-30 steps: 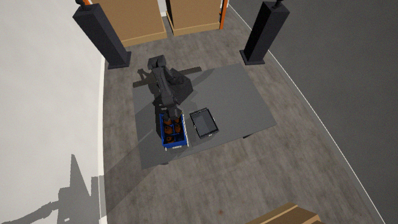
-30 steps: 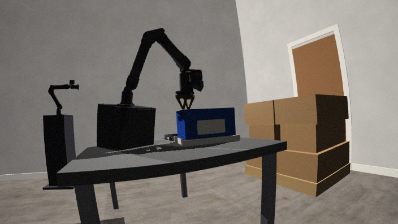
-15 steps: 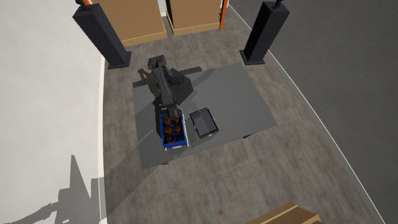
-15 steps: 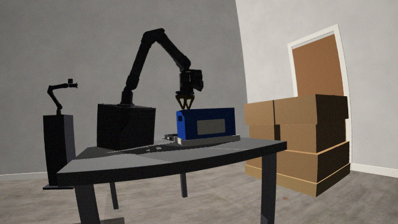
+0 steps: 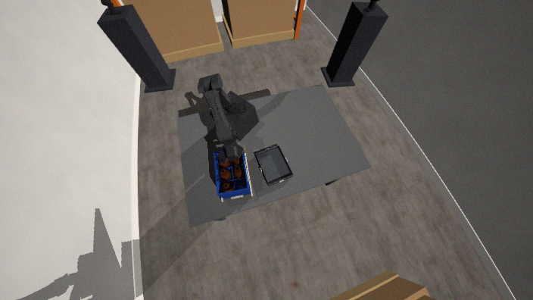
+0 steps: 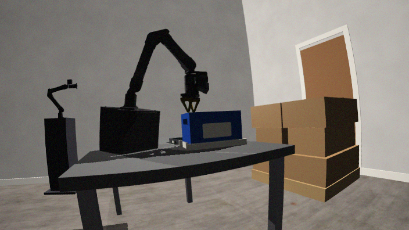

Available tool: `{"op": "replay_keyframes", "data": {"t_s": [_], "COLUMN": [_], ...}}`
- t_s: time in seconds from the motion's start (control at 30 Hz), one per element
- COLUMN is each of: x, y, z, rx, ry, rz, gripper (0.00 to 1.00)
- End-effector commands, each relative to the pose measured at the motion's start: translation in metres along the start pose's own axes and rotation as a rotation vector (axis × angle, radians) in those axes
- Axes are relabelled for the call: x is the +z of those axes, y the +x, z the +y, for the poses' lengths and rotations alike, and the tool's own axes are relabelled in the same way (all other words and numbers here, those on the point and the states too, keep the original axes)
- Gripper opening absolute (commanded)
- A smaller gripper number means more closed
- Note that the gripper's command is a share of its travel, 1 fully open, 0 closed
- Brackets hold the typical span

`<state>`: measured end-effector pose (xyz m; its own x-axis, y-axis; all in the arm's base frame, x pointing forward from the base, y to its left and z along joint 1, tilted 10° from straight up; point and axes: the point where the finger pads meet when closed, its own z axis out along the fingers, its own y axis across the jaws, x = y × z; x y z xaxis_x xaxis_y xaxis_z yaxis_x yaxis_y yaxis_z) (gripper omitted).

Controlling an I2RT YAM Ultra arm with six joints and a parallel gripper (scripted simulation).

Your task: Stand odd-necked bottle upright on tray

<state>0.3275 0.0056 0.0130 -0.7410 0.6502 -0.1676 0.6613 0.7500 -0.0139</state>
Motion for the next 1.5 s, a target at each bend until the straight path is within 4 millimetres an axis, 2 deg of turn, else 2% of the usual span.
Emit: {"op": "replay_keyframes", "data": {"t_s": [0.0, 0.9, 0.97, 1.47], "x": [-0.0024, -0.0024, -0.0068, -0.0044], "y": [0.0009, 0.0012, -0.0043, 0.0000], "z": [-0.0019, -0.0018, 0.0034, 0.0000], "rx": [0.000, 0.000, 0.002, 0.000], "ry": [-0.013, -0.014, -0.028, -0.018], "rz": [-0.015, -0.015, -0.029, -0.019], "gripper": [0.61, 0.61, 0.61, 0.61]}}
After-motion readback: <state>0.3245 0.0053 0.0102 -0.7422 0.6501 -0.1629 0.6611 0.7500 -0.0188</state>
